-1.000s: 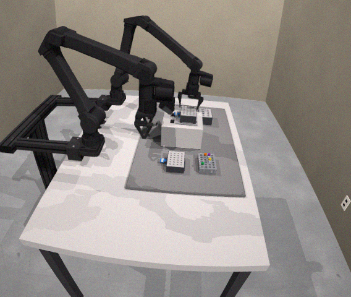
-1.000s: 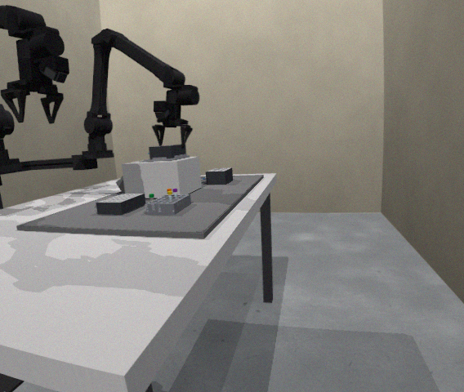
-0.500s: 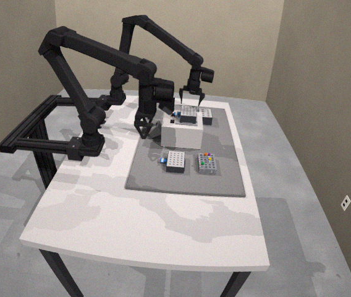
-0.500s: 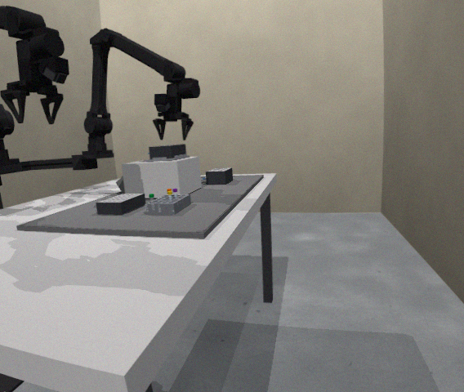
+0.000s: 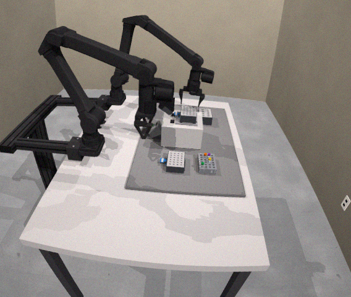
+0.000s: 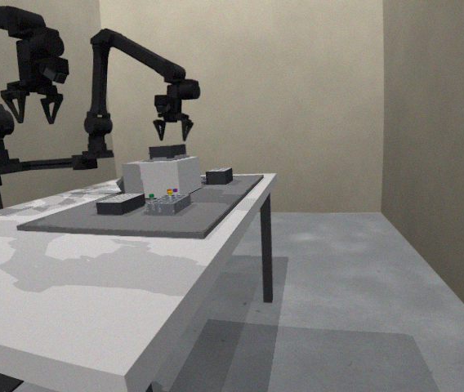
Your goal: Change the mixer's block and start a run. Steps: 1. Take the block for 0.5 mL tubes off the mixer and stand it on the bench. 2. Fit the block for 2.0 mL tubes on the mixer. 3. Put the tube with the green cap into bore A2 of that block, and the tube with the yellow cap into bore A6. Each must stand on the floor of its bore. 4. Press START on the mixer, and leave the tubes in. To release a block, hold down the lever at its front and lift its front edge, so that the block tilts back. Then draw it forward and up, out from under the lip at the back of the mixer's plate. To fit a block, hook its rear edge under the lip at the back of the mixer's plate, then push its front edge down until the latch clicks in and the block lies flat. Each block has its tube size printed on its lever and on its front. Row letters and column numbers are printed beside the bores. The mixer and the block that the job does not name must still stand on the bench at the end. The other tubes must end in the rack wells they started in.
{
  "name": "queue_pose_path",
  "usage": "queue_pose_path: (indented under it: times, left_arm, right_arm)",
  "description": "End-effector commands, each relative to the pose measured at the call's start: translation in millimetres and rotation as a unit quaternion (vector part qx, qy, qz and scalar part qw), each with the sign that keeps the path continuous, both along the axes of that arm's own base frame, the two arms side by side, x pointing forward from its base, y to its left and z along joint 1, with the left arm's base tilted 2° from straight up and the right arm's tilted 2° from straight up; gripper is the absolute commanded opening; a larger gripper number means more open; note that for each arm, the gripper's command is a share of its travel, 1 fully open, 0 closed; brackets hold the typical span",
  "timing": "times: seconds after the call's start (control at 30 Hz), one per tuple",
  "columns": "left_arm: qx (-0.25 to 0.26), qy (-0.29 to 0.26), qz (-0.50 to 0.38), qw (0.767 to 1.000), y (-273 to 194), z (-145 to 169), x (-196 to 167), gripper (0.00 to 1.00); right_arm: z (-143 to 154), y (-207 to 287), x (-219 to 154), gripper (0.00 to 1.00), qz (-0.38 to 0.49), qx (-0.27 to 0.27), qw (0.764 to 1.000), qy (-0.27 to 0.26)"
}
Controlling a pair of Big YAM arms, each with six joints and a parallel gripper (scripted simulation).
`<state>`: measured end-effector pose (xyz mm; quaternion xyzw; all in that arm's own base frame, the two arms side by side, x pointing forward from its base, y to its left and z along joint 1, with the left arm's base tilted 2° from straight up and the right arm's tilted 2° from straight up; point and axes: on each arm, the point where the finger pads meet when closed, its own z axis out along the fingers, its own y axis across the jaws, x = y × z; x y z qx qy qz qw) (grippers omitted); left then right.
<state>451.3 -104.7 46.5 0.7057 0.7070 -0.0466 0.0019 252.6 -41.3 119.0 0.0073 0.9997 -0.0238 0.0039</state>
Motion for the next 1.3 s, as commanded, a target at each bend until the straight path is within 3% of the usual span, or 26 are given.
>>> queue_pose_path:
  times: [0.0,0.5,0.93,1.27]
  left_arm:
    - [-0.004,-0.007,-0.005,1.0,-2.0,6.6,1.6,1.0]
    - [-0.01,-0.038,-0.008,0.999,-9.8,58.4,21.7,1.0]
    - [-0.009,-0.031,-0.007,0.999,-8.2,50.3,16.8,1.0]
    - [-0.005,-0.015,0.0,1.0,-10.8,62.2,-6.1,1.0]
  right_arm:
    - [18.1,-5.1,16.1,1.0,-0.003,-0.005,1.0,-0.028]
    - [22.6,-5.6,19.9,1.0,-0.003,-0.006,0.999,-0.033]
    - [6.8,-3.5,4.9,1.0,-0.003,-0.003,1.0,-0.012]
    - [2.4,-2.9,0.3,1.0,-0.003,-0.002,1.0,-0.005]
